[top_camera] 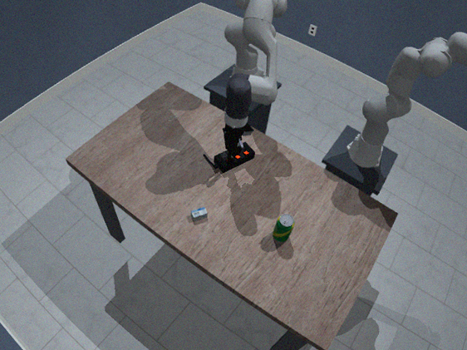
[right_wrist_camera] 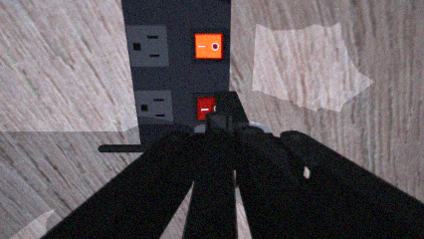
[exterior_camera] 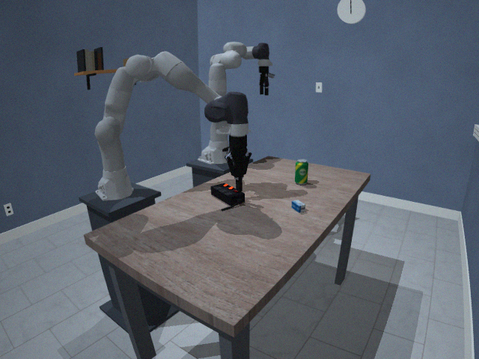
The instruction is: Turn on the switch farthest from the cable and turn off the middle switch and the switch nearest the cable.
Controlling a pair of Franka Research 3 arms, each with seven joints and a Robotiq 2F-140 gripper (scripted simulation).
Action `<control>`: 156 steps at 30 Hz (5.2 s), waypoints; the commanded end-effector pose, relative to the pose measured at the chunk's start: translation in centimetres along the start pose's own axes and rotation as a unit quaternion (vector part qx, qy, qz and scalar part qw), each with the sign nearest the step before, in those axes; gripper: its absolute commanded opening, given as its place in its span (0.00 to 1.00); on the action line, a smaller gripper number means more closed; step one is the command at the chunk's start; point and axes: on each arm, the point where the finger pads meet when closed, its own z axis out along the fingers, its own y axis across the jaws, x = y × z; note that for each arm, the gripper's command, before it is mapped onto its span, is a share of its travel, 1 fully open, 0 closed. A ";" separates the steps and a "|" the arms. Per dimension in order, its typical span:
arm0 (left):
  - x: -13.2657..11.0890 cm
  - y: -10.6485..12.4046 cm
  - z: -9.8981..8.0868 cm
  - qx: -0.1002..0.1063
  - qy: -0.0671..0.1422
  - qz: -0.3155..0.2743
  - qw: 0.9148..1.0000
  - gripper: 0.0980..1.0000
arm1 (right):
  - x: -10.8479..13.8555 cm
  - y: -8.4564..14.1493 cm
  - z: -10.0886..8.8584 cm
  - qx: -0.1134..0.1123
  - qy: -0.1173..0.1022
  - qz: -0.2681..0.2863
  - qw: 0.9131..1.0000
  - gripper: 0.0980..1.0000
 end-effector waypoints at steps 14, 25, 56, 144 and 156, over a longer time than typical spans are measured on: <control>0.0 0.0 0.0 0.000 0.000 0.000 1.000 1.00 | 0.0 -0.2 -1.5 0.002 0.001 -0.002 1.000 0.00; 0.0 0.0 0.0 0.000 0.000 0.000 1.000 1.00 | 0.0 -0.2 -4.8 0.002 0.001 -0.002 1.000 0.00; 0.0 0.0 0.0 0.000 0.000 0.000 1.000 1.00 | 4.4 -0.1 -5.9 0.002 0.001 -0.003 1.000 0.00; 0.0 0.0 0.0 0.000 0.000 0.000 1.000 1.00 | 4.6 0.0 -0.9 0.002 0.001 -0.002 1.000 0.00; 0.0 0.0 0.0 0.000 0.000 0.000 1.000 1.00 | 4.6 0.0 -0.8 0.002 0.001 -0.002 1.000 0.00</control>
